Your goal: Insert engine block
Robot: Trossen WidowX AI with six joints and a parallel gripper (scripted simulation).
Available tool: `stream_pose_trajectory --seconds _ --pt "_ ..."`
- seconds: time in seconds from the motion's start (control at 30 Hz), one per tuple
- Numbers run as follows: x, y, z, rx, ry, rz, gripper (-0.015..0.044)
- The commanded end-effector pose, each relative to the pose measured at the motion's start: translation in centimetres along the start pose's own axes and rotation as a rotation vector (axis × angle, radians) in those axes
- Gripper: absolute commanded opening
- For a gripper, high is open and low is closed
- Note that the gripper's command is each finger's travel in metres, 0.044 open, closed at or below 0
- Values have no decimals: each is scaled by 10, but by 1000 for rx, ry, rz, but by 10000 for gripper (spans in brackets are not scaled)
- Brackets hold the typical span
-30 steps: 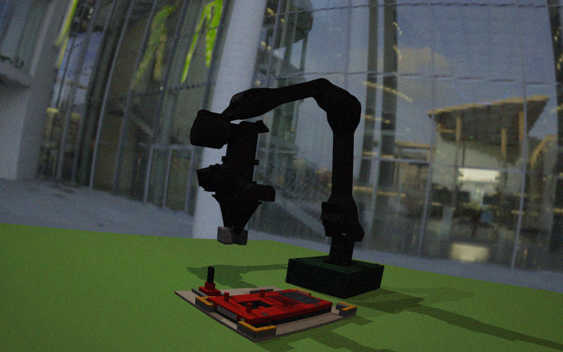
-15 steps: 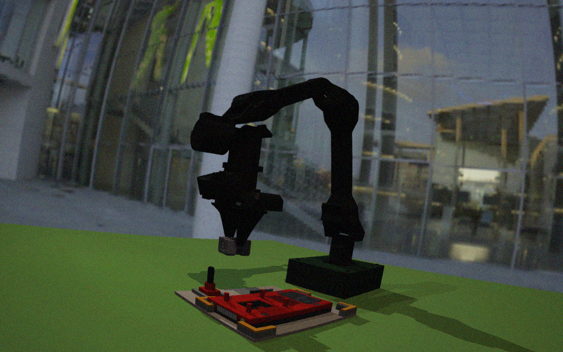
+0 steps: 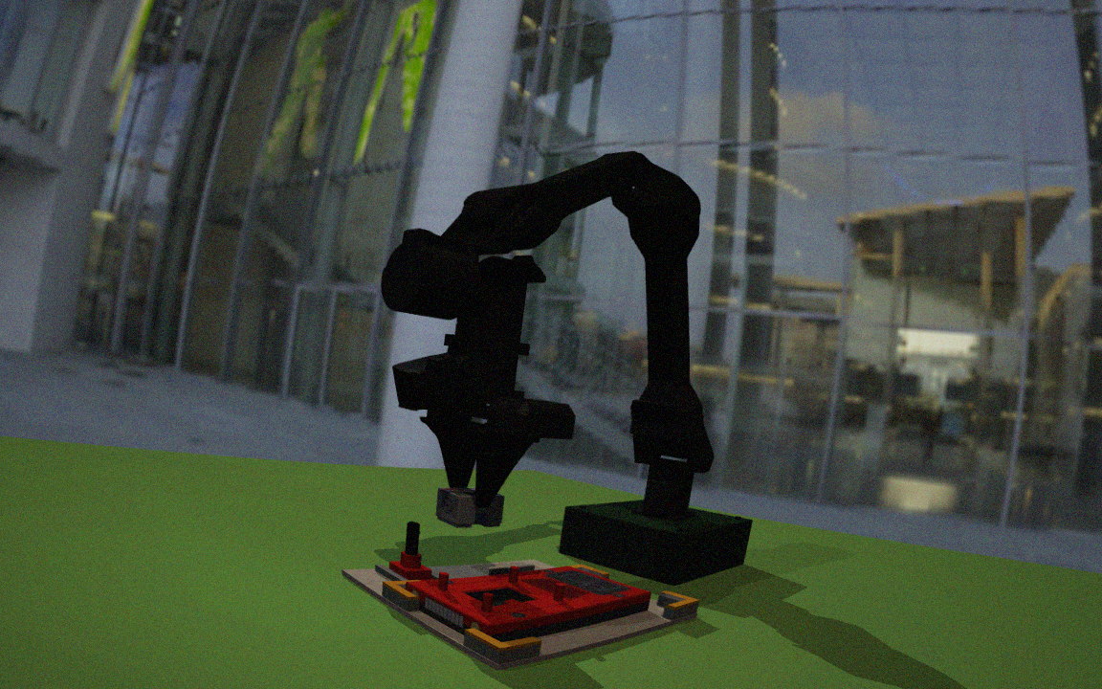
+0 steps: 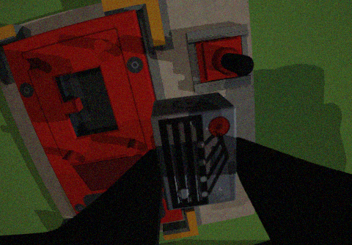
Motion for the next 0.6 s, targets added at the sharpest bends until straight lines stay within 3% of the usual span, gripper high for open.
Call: stream_pose_trajectory --seconds 0.0,0.57 --pt "3 -4 14 -6 -4 -8 0" --pt "22 -3 64 -55 -5 -11 0"
Point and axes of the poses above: the point midway between the two fingers, 35 mm back from their tips, its own x axis out along the fingers, its own z axis across the jaws, y = z × x, the point moved 8 cm from there along -x, back along the fingers, and after that the axes turned 9 degrees about x, right-handed, at the moved point
